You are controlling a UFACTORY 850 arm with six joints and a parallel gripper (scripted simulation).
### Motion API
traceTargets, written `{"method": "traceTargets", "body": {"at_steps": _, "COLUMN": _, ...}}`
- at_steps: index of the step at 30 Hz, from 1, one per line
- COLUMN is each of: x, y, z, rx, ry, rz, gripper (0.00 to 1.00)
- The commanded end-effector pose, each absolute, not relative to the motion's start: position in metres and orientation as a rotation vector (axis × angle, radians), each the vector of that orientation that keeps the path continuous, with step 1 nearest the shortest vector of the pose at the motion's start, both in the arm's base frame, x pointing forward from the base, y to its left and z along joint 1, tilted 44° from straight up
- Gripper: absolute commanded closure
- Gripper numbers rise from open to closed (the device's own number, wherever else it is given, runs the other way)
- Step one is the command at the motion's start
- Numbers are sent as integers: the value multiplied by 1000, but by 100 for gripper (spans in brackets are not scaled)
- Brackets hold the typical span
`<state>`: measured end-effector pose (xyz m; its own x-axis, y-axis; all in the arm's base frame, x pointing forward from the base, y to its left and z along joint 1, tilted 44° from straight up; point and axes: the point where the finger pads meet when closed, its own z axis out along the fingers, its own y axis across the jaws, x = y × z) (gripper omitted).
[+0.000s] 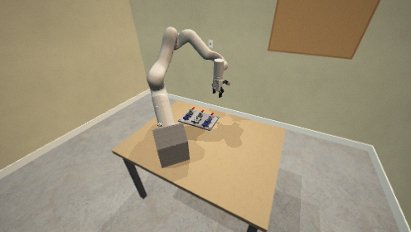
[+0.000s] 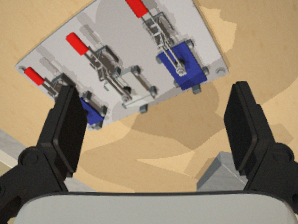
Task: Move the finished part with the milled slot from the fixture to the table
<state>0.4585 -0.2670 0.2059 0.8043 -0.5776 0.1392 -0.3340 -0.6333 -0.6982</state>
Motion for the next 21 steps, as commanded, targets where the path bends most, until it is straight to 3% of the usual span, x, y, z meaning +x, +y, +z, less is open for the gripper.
{"method": "traceTargets", "body": {"at_steps": 1, "x": 453, "y": -252, "z": 206, "rx": -2321, "ry": 620, "rz": -506, "gripper": 0}}
{"method": "traceTargets", "body": {"at_steps": 21, "x": 436, "y": -215, "z": 202, "rx": -2362, "ry": 498, "rz": -556, "gripper": 0}}
